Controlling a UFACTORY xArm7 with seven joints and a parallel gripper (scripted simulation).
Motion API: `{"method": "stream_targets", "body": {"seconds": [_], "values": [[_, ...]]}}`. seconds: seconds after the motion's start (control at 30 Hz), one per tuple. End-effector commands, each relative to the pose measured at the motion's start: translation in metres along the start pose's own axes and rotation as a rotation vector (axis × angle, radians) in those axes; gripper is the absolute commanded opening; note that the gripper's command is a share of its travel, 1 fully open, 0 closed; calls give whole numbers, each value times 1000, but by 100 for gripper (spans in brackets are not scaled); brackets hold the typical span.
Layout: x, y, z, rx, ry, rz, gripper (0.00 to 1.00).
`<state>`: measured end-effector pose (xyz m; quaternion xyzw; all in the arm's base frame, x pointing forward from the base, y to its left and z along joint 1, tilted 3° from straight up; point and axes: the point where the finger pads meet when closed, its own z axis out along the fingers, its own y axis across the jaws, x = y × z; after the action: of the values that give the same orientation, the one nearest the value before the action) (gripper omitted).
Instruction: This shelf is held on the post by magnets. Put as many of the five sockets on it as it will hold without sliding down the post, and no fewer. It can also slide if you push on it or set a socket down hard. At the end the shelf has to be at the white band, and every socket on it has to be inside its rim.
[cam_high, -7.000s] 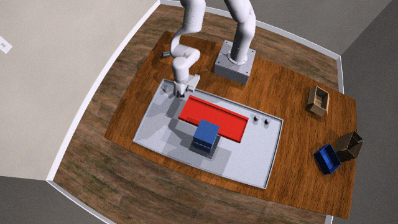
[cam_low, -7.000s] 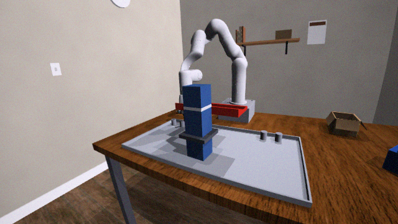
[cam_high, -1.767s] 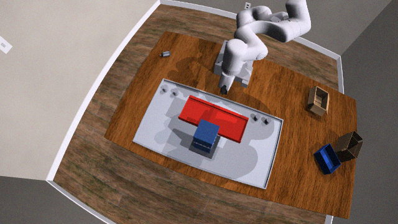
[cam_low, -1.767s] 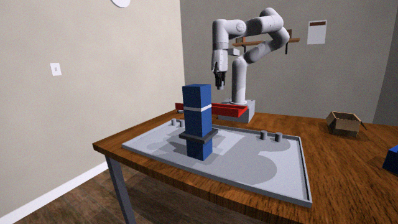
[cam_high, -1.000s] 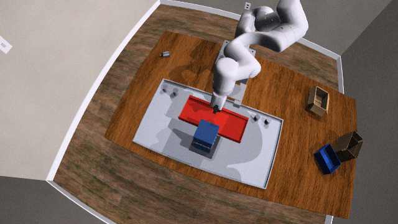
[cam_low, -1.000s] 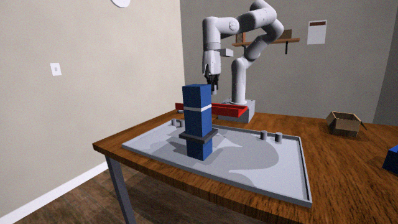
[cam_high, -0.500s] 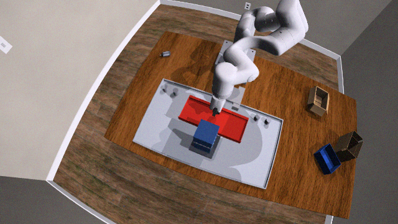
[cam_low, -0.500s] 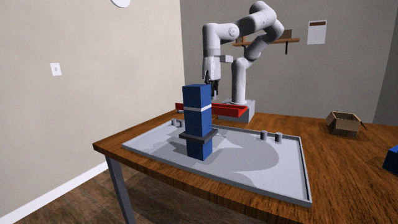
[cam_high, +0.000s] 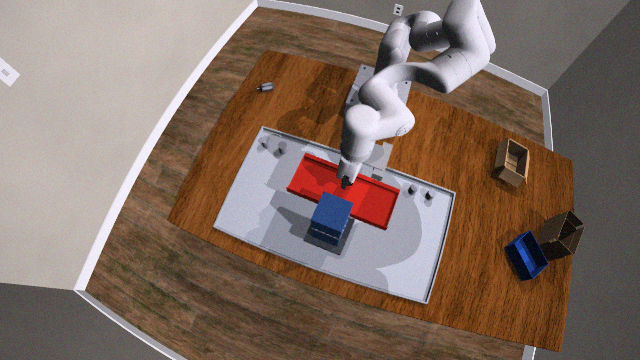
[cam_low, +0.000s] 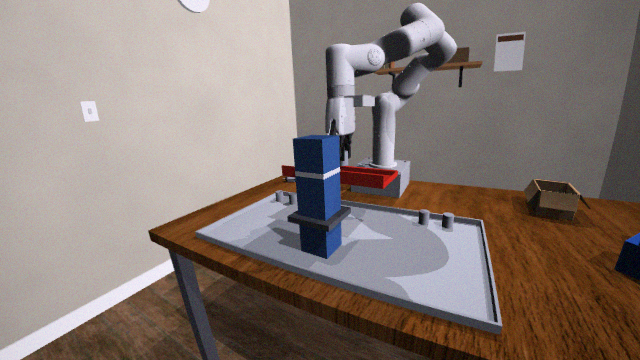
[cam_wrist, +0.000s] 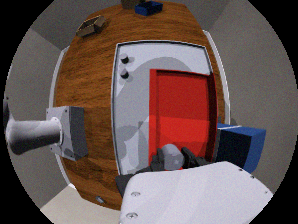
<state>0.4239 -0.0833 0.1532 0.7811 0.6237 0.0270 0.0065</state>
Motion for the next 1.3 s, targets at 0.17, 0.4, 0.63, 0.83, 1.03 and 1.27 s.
{"method": "stream_targets", "body": {"seconds": [0.17, 0.4, 0.63, 0.83, 1.03, 1.27], "values": [[0, 2, -1, -5, 0, 0, 0], [0, 2, 2, -5, 0, 0, 0], [0, 2, 3, -5, 0, 0, 0], [0, 2, 3, -5, 0, 0, 0], [0, 2, 4, -5, 0, 0, 0], [0, 2, 7, -5, 0, 0, 0]]}}
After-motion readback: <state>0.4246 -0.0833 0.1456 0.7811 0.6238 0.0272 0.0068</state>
